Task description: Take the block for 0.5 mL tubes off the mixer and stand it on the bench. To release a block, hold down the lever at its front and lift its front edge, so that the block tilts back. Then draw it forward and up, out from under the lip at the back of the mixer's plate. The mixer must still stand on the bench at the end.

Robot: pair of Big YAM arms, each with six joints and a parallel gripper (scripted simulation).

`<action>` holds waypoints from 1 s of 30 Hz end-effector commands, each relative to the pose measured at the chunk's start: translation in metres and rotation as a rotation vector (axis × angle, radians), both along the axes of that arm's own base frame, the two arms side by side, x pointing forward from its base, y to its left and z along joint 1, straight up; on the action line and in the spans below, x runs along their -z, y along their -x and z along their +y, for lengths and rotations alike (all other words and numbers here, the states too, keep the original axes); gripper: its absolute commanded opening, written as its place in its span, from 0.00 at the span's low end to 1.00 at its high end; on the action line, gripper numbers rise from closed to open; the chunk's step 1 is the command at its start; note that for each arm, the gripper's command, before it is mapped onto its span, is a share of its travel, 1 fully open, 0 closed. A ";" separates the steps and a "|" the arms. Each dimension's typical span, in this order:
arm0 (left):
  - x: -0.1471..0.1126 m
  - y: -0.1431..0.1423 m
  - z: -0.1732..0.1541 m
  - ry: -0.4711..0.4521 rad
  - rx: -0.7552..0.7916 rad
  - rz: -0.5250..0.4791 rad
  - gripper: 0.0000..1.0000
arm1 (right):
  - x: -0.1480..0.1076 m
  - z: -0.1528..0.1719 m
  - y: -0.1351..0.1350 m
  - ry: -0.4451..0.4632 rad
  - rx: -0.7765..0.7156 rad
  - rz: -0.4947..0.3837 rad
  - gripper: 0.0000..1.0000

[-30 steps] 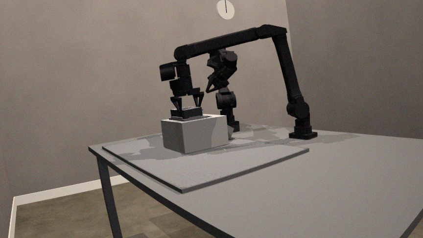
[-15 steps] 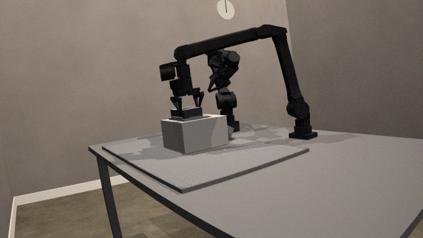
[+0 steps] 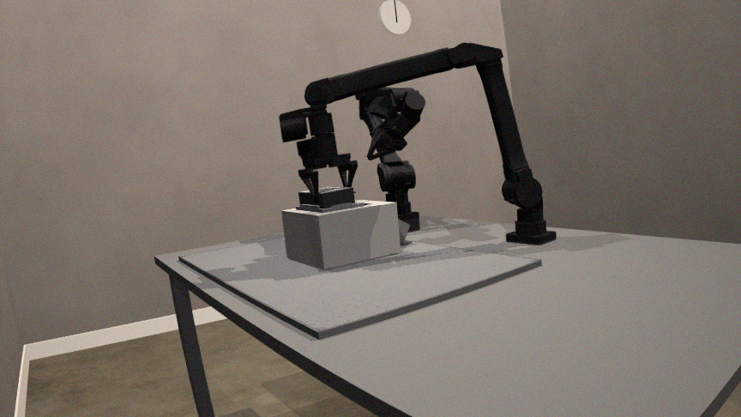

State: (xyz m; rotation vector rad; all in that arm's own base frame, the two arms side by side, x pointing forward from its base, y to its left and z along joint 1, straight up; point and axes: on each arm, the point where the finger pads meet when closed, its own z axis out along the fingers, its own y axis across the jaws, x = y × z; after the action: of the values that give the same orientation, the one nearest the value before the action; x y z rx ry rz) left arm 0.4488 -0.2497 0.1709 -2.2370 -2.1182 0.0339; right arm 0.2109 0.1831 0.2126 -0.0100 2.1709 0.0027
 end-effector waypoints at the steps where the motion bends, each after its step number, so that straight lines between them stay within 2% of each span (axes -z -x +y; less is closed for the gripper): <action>1: -0.015 0.009 0.006 -0.003 0.008 -0.002 0.00 | -0.007 -0.002 0.008 -0.030 0.006 -0.004 0.00; 11: -0.015 0.009 0.006 -0.003 0.008 -0.001 0.00 | -0.023 -0.001 0.018 -0.060 0.009 -0.010 0.00; 18: -0.016 0.009 0.006 -0.003 0.008 -0.001 0.00 | -0.077 -0.007 0.024 -0.071 0.009 -0.018 0.00; 24: -0.016 0.010 0.006 -0.004 0.008 0.000 0.00 | -0.068 -0.049 0.010 -0.046 0.004 0.120 0.00; 30: -0.016 0.010 0.006 -0.004 0.008 0.000 0.00 | -0.067 -0.059 0.004 -0.031 -0.026 0.200 0.00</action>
State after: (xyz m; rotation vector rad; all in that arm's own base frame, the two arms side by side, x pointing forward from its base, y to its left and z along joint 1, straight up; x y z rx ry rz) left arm 0.4488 -0.2497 0.1709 -2.2370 -2.1182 0.0338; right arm 0.1981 0.1242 0.2553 0.0689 2.3616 0.0552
